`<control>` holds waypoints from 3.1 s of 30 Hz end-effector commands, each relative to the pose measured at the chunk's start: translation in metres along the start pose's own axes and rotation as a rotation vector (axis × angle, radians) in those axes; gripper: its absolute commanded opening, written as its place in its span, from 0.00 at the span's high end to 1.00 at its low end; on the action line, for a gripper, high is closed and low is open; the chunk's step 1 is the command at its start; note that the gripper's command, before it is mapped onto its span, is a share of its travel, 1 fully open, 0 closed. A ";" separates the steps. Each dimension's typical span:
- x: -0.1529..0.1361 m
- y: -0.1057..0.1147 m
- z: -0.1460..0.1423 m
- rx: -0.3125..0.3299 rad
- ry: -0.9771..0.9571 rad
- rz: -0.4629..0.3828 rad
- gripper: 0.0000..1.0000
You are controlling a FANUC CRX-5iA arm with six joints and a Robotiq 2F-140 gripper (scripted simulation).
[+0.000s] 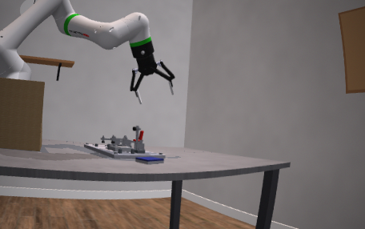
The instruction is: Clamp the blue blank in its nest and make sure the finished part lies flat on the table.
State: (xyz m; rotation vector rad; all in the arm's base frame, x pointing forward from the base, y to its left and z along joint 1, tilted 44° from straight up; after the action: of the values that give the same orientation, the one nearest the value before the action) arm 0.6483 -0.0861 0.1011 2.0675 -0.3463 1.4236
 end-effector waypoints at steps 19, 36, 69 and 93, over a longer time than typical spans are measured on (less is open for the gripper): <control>-0.059 0.019 -0.046 0.094 -0.449 -0.309 0.00; -0.112 0.054 -0.071 0.029 -0.759 -0.557 0.00; -0.145 0.082 -0.082 -0.058 -0.935 -0.699 0.72; -0.161 0.060 -0.089 -0.059 -0.936 -0.691 0.42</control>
State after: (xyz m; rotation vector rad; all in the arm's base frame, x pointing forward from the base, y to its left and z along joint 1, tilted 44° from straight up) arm 0.4864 -0.1106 0.0087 2.3427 -0.0037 0.0046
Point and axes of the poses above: the point where the finger pads meet when closed, its own y axis back along the fingers, its own z axis across the jaws, x = y × z, the point moved 3 cm from there along y, back along the fingers, and after that the axes turned 10 degrees about -y, right-handed, at the moved point
